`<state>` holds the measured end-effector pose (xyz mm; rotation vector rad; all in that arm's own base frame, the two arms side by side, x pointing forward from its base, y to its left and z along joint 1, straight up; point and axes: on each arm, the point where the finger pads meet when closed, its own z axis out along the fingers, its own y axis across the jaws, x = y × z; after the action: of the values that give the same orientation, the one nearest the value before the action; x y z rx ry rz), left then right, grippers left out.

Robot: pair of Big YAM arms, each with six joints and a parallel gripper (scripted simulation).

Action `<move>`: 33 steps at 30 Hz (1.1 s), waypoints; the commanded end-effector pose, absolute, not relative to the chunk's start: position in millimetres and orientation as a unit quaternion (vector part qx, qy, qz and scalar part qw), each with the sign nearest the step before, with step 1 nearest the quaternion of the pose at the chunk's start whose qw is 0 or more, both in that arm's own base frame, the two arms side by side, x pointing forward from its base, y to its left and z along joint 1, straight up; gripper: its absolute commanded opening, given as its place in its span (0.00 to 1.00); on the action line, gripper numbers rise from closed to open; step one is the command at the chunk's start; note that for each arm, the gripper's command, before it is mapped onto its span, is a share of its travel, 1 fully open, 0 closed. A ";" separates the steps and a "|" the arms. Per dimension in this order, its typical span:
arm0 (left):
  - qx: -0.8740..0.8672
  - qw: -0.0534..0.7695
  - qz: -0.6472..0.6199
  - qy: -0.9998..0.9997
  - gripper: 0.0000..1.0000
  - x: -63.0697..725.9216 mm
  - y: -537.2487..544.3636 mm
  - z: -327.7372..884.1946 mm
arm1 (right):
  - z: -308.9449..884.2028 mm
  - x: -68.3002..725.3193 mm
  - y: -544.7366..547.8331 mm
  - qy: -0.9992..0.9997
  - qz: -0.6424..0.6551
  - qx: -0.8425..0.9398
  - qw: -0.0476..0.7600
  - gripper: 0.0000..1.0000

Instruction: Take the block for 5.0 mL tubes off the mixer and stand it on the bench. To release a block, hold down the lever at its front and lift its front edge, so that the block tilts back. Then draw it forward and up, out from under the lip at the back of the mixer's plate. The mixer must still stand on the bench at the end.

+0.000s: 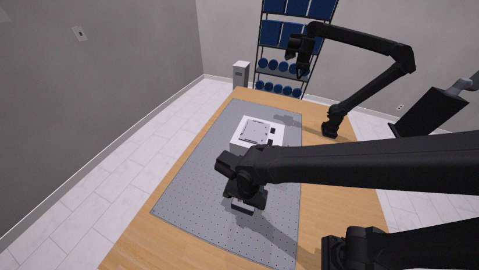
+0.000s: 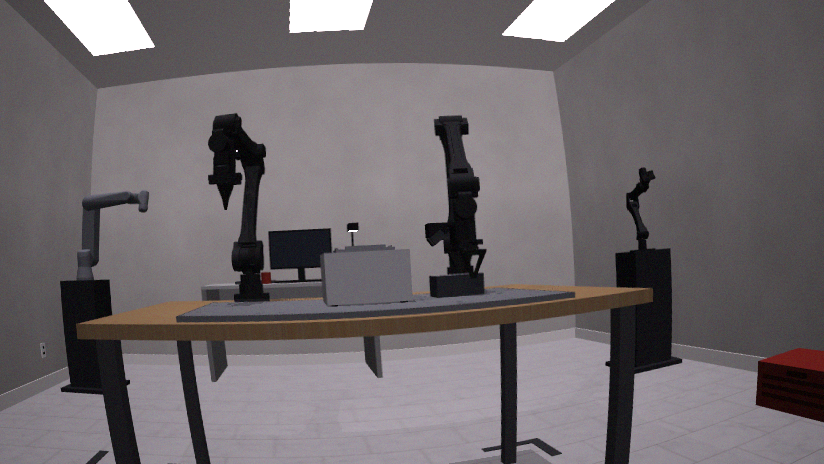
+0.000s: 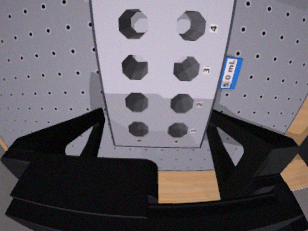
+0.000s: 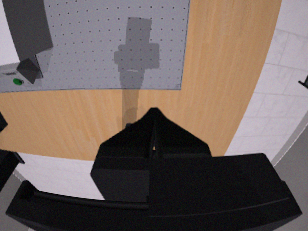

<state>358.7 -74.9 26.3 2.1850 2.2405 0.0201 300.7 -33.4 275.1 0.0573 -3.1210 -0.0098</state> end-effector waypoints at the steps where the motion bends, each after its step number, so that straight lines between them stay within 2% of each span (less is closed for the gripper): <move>1: 0.698 0.022 0.019 0.716 1.00 367.8 -71.3 33.9 | 277.9 305.3 -31.5 -1.000 -0.003 0.020 0.005 0.00; 33: 0.703 0.009 0.009 0.711 1.00 356.3 -78.0 46.1 | 302.5 317.0 -32.9 -0.999 0.001 0.021 -0.026 0.00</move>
<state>350.7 -72.0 31.5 2.1935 2.2481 0.0099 300.7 -33.4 275.1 0.0573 -3.1210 -0.0098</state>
